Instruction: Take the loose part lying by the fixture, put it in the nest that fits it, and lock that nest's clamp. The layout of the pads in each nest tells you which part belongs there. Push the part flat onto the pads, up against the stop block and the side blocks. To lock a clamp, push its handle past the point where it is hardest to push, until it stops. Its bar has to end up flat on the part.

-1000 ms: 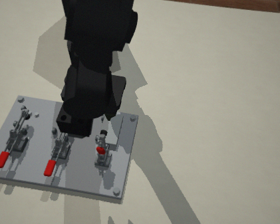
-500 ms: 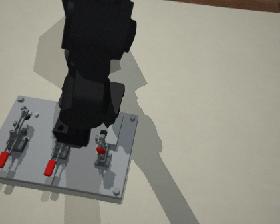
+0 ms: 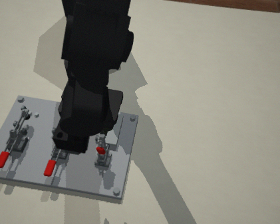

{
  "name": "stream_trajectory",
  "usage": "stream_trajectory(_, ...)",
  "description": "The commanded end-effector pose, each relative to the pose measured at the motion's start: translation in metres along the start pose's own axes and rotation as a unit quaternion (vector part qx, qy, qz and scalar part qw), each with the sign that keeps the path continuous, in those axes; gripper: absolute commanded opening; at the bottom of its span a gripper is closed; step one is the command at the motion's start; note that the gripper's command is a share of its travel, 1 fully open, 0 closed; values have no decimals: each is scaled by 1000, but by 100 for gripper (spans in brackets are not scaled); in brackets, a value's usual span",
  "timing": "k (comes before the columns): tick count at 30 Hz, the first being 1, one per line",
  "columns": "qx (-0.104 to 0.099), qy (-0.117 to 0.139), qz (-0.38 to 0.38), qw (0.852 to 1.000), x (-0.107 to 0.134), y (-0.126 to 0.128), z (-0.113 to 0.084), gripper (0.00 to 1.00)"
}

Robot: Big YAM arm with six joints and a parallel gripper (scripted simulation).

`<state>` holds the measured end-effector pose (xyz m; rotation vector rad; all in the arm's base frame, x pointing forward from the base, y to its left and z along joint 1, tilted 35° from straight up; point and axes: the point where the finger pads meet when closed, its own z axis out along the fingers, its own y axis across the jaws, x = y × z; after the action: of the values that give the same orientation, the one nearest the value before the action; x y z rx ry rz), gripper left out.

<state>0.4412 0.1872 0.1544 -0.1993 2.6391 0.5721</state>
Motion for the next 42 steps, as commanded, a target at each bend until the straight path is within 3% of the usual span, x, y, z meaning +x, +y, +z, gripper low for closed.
stream_trajectory(1, -3, 0, -2, 1000, -1, 6, 18, 45)
stream_trajectory(22, -6, -12, -5, 1000, -14, 12, 84, 45)
stream_trajectory(25, -6, -12, -5, 1000, -13, 12, 85, 45)
stream_trajectory(26, -11, -31, -14, 999, -24, 17, 70, 45)
stream_trajectory(31, -8, -17, -10, 1000, -16, 14, 85, 45)
stream_trajectory(42, -8, -17, -9, 1000, -16, 13, 85, 45)
